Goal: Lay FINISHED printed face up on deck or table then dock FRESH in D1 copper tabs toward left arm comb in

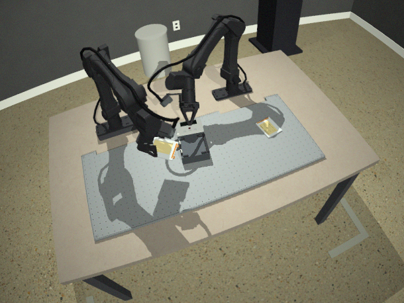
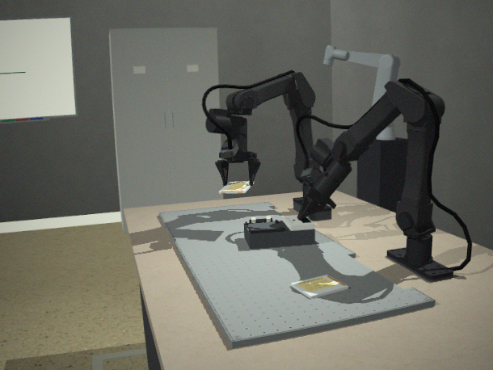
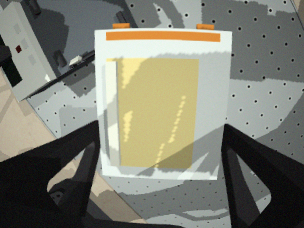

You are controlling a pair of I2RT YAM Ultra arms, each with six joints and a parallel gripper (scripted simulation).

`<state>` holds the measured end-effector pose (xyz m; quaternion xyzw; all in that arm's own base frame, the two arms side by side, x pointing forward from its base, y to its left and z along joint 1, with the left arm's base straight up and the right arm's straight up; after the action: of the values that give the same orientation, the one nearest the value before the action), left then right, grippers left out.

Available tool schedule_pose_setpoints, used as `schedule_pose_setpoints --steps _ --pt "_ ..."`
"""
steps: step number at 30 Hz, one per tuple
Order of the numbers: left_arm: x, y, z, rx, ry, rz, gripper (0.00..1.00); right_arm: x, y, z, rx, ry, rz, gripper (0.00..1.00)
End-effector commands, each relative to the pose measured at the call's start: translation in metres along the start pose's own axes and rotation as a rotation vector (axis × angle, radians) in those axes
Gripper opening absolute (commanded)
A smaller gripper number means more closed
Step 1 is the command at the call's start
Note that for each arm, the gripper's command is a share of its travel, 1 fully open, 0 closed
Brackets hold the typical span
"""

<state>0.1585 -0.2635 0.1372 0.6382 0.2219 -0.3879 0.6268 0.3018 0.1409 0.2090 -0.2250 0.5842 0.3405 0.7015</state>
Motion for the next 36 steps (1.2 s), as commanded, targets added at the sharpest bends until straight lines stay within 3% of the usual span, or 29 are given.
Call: schedule_pose_setpoints --steps 1,16,36 --pt "0.014 -0.046 -0.022 0.093 0.066 -0.221 0.0 -0.011 0.007 0.0 -0.052 -0.035 0.0 0.0" --pt "0.014 -0.046 -0.022 0.093 0.066 -0.221 0.0 0.016 0.059 0.032 -0.435 -0.094 0.097 0.0" --pt "0.014 -0.046 -0.022 0.093 0.066 -0.221 0.0 0.044 0.105 0.053 -0.453 -0.109 0.119 0.0"
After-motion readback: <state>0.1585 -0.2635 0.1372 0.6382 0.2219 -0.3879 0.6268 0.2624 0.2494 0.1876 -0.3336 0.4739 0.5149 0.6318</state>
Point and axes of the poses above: on each arm, the point where the finger pads meet when closed, its own x axis out along the fingers, its own y axis across the jaws, z = x × y, the point moved 8 cm from there along -x, back along the fingers, and after that the axes turned 9 degrees about x, right-handed, at the moved point
